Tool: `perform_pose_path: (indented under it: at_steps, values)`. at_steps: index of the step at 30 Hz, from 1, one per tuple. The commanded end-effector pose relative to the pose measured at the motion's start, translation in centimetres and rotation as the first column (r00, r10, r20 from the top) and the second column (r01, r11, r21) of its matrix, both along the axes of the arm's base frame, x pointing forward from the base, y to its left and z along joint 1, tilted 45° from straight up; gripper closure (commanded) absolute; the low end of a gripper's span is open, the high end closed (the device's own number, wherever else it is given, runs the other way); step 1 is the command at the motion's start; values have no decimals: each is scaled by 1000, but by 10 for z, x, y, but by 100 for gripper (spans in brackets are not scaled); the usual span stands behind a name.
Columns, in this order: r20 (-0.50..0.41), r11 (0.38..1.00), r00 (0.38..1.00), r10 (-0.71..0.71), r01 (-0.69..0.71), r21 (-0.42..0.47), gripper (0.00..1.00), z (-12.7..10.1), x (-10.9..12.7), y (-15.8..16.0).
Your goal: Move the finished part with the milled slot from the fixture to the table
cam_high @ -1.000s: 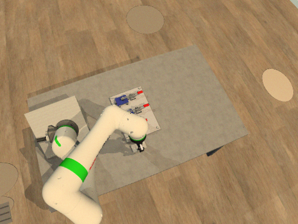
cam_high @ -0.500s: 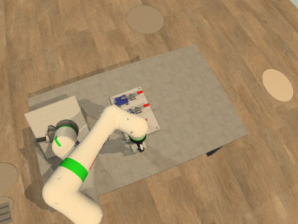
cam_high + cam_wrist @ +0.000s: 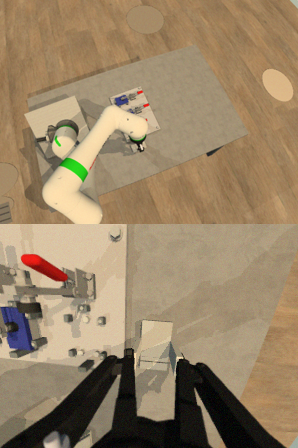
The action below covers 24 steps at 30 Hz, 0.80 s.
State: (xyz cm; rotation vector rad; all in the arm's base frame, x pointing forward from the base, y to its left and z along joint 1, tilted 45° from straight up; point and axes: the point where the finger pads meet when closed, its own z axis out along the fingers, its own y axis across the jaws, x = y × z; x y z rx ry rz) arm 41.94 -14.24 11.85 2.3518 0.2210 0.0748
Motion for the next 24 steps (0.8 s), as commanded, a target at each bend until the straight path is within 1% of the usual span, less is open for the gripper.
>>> perform_pose_path:
  at_steps: [1,24]
  values:
    - [0,1000,1000,0,0,0,100,0,0,0]
    - [0,1000,1000,0,0,0,100,-5,1,-4]
